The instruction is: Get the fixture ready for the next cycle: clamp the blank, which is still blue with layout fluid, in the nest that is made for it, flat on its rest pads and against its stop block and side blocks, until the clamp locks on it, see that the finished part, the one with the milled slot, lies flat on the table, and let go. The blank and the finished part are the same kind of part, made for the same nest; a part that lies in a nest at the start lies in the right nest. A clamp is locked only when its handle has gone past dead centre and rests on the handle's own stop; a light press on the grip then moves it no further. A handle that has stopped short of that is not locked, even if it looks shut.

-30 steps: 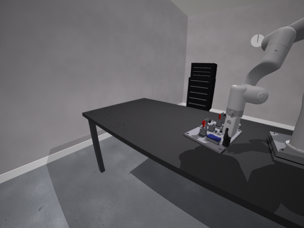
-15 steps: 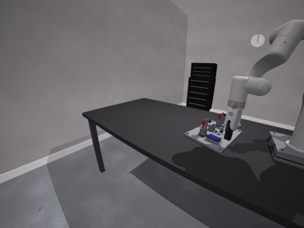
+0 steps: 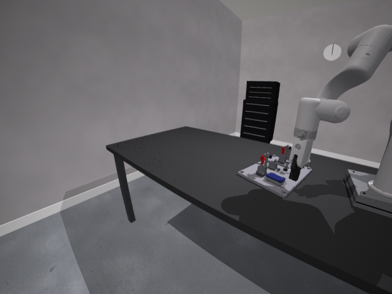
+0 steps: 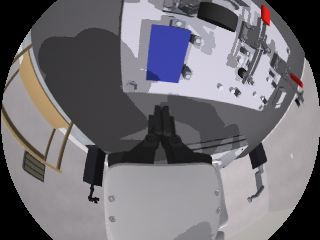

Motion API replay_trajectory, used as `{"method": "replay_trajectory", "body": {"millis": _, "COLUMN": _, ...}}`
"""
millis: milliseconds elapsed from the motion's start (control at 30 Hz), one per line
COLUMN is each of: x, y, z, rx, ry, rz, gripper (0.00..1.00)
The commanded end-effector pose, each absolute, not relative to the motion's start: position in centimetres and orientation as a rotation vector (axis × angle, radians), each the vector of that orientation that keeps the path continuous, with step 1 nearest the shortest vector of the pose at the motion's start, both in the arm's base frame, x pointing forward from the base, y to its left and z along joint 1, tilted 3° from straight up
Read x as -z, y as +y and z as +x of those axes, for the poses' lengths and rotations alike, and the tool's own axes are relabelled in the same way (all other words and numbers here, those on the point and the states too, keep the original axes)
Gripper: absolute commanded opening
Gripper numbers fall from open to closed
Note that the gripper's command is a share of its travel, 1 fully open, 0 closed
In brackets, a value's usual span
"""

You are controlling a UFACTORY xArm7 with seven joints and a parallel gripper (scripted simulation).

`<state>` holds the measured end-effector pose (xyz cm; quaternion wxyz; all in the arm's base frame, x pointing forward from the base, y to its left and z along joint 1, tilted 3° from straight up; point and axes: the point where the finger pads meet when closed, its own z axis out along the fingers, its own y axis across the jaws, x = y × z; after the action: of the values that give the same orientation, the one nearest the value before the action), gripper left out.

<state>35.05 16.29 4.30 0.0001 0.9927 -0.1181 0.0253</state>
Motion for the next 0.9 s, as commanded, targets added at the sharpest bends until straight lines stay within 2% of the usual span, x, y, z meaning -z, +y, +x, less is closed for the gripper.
{"method": "replay_trajectory", "body": {"millis": 0, "x": -4.4, "y": 16.4, "z": 35.2, "rx": -0.084, "ry": -0.371, "rz": 3.12, "gripper": 0.0}}
{"method": "replay_trajectory", "body": {"millis": 533, "x": -4.3, "y": 16.4, "z": 35.4, "rx": -0.084, "ry": -0.371, "rz": 3.12, "gripper": 0.0}}
{"method": "replay_trajectory", "body": {"millis": 867, "x": -4.5, "y": 18.1, "z": 39.5, "rx": -0.084, "ry": -0.371, "rz": 3.12, "gripper": 0.0}}
